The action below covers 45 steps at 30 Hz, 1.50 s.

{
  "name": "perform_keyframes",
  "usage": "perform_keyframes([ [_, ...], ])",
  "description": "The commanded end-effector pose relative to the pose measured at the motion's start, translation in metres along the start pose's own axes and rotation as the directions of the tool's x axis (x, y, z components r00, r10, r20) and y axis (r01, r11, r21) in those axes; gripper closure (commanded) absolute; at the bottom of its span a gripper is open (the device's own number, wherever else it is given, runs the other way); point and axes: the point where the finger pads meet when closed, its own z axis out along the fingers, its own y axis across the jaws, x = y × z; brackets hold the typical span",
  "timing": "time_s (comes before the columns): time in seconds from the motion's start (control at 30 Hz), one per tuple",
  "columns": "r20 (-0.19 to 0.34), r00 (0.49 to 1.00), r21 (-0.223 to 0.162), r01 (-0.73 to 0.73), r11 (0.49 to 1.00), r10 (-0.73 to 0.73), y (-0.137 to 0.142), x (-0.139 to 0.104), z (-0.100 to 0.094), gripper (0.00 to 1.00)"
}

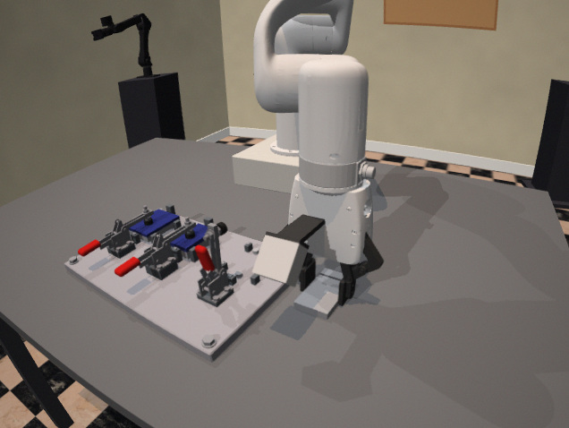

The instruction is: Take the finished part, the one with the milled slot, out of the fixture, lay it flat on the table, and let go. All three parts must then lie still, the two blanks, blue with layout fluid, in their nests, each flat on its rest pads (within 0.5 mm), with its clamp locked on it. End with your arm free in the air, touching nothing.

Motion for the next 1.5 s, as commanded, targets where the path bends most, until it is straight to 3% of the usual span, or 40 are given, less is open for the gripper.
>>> perform_keyframes([
  [0.0,-0.003,1.000,0.002,0.000,1.000,0.000,-0.0008,0.0012,-0.0012,1.00],
  [0.2,-0.003,1.000,0.002,0.000,1.000,0.000,-0.0008,0.0012,-0.0012,1.00],
  [0.23,-0.003,1.000,0.002,0.000,1.000,0.000,-0.0008,0.0012,-0.0012,0.19],
  [1.47,-0.003,1.000,0.002,0.000,1.000,0.000,-0.0008,0.0012,-0.0013,0.19],
])
